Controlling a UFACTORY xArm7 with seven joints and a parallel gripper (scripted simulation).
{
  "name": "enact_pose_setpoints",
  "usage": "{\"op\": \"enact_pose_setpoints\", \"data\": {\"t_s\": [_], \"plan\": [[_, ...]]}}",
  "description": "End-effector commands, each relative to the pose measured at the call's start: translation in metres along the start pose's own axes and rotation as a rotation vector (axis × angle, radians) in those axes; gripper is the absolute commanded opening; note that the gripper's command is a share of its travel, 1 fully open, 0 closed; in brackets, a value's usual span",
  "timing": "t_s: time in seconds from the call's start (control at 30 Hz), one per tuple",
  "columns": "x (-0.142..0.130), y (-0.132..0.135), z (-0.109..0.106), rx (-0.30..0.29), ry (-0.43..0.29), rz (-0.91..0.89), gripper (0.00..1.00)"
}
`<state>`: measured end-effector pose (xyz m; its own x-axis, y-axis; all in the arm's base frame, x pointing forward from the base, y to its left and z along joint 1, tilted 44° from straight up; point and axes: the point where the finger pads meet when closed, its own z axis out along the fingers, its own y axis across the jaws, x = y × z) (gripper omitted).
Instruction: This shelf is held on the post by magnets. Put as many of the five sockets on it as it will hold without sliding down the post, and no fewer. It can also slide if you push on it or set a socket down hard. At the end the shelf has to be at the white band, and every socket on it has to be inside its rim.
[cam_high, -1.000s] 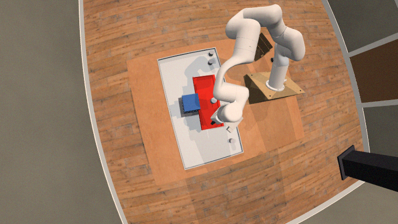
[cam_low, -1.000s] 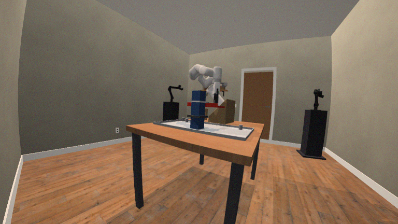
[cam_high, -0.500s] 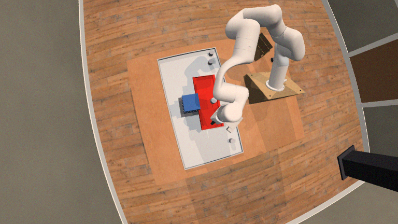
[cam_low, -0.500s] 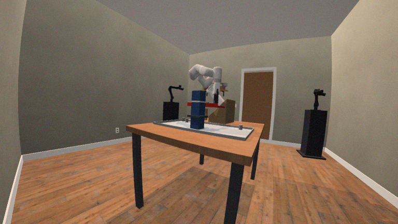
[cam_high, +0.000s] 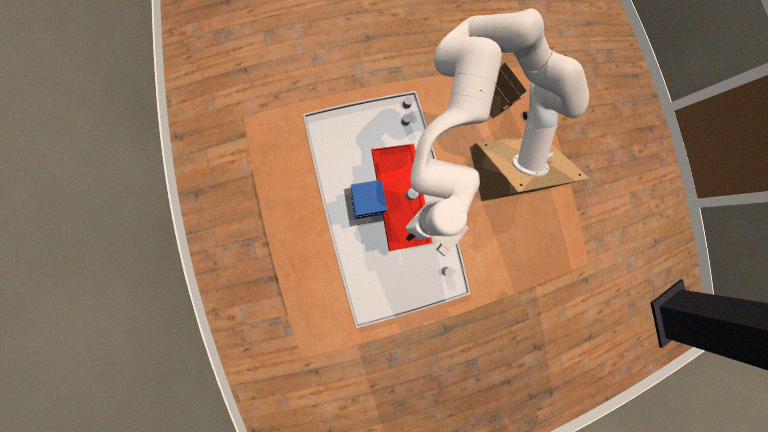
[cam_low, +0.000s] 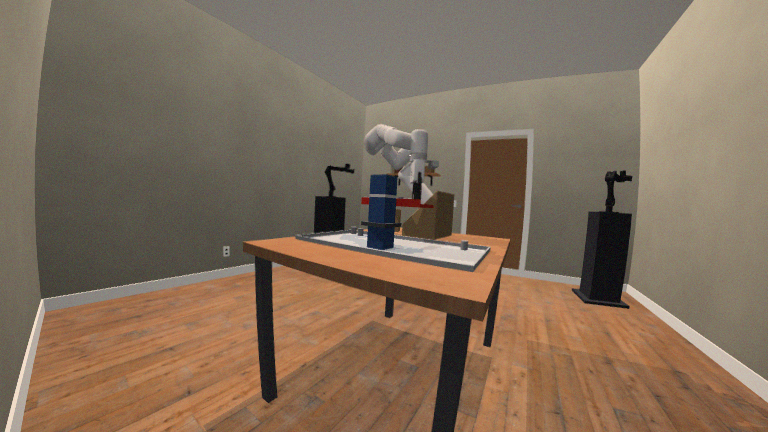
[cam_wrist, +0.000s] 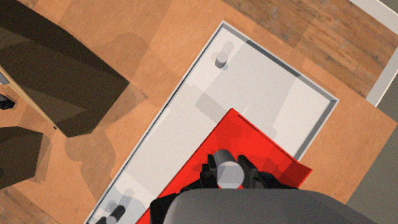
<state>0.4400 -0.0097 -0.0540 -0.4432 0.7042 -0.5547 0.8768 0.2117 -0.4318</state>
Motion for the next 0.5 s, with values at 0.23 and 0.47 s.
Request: {"op": "enact_pose_setpoints", "data": {"t_s": [0.23,0.47], "plan": [[0.0004,0.0014,0.0008,-0.005,0.000,0.000,0.00],[0.0005,0.0014,0.0024,-0.005,0.000,0.000,0.00]]}}
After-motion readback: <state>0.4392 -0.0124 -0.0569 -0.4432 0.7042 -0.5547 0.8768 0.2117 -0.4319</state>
